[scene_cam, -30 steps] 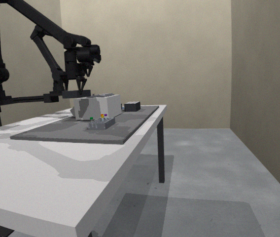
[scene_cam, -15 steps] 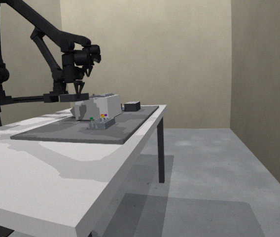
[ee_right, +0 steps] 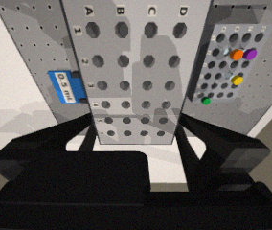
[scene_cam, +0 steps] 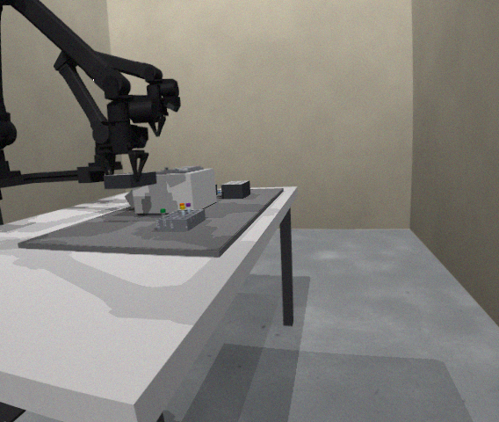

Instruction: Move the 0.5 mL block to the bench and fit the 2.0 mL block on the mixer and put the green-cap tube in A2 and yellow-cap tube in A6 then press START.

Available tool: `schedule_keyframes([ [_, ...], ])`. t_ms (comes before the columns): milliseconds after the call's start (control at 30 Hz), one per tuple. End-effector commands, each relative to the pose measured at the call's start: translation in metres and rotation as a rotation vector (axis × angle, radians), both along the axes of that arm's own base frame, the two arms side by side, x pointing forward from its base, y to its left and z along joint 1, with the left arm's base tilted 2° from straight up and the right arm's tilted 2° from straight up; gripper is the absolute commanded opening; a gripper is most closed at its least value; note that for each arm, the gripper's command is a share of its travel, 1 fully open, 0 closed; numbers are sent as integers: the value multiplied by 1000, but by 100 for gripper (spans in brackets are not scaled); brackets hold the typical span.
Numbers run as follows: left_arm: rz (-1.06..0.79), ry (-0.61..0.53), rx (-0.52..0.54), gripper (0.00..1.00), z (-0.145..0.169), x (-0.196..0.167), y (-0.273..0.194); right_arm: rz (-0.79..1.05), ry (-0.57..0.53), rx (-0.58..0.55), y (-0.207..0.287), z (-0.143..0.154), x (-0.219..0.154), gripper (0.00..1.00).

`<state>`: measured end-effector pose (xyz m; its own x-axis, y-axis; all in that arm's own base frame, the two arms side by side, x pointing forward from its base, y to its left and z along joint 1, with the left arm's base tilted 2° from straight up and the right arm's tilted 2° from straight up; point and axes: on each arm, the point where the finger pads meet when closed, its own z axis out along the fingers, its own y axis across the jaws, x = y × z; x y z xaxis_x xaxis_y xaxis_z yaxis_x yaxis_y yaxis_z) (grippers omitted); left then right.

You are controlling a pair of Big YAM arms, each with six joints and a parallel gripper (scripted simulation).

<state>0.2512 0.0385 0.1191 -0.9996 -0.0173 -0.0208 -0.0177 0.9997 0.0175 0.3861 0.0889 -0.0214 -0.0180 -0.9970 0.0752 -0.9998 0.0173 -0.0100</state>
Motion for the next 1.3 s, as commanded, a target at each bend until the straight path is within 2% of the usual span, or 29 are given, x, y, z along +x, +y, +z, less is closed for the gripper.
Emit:
schedule_keyframes([
  [0,-9,-38,7,0,12,13,1,14,-36,13,-4,5,12,0],
  [167,-9,-18,4,0,4,5,0,29,-60,30,3,3,22,0],
  [500,-9,-9,2,0,1,2,-1,11,-31,9,-19,-14,6,0],
  [667,-9,-6,2,0,0,1,-1,22,-52,25,-17,-16,14,0],
  [900,-9,-23,4,0,7,7,0,24,-49,18,-15,-15,12,0],
  [1133,-9,-50,8,0,18,17,2,-2,-24,10,-19,-39,1,0],
  [1267,-9,-62,10,0,23,22,2,-14,-38,13,-22,-42,8,0],
])
